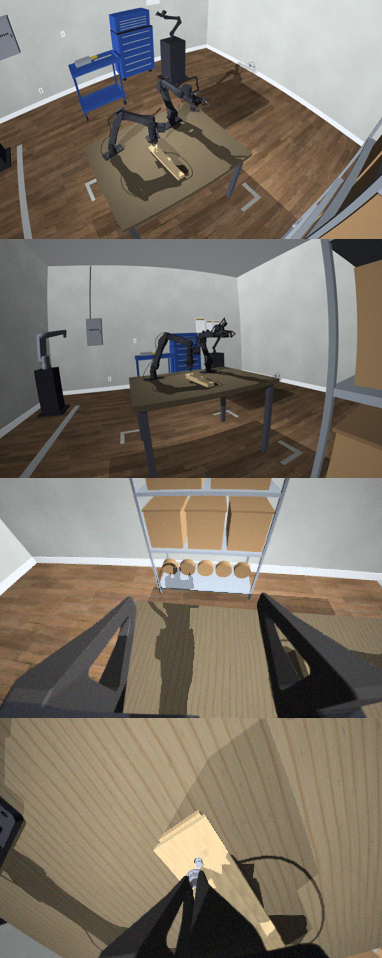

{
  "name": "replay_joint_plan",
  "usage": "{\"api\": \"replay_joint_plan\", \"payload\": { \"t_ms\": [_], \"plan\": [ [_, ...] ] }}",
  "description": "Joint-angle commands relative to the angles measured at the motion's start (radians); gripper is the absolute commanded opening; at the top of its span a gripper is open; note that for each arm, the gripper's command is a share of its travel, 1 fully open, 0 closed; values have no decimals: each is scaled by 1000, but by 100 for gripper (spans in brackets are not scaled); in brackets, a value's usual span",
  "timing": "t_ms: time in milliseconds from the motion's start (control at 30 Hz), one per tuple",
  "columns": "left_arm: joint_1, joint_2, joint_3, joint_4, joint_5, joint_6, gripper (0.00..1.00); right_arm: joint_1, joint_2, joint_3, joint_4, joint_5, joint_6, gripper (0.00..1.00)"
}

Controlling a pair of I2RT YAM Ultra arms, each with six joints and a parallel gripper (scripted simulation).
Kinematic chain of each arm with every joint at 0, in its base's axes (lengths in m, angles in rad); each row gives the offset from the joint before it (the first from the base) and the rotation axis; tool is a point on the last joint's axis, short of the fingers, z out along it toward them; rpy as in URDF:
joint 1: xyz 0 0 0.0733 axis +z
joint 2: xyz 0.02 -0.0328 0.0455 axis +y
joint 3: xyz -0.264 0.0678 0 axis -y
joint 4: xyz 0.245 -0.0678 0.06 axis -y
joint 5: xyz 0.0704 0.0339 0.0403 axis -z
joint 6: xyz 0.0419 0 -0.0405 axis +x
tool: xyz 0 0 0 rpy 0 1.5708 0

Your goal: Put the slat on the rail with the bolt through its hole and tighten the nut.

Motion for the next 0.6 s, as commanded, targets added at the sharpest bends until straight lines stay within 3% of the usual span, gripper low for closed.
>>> {"api": "replay_joint_plan", "payload": {
  "t_ms": [0, 567],
  "plan": [
    [6, -15, 3, 7, 11, 3, 100, 10, -15, 0, 16, -2, 7, 12],
    [6, -15, 3, 7, 11, 3, 100, 10, -7, -31, 54, -2, 7, 12]
  ]
}}
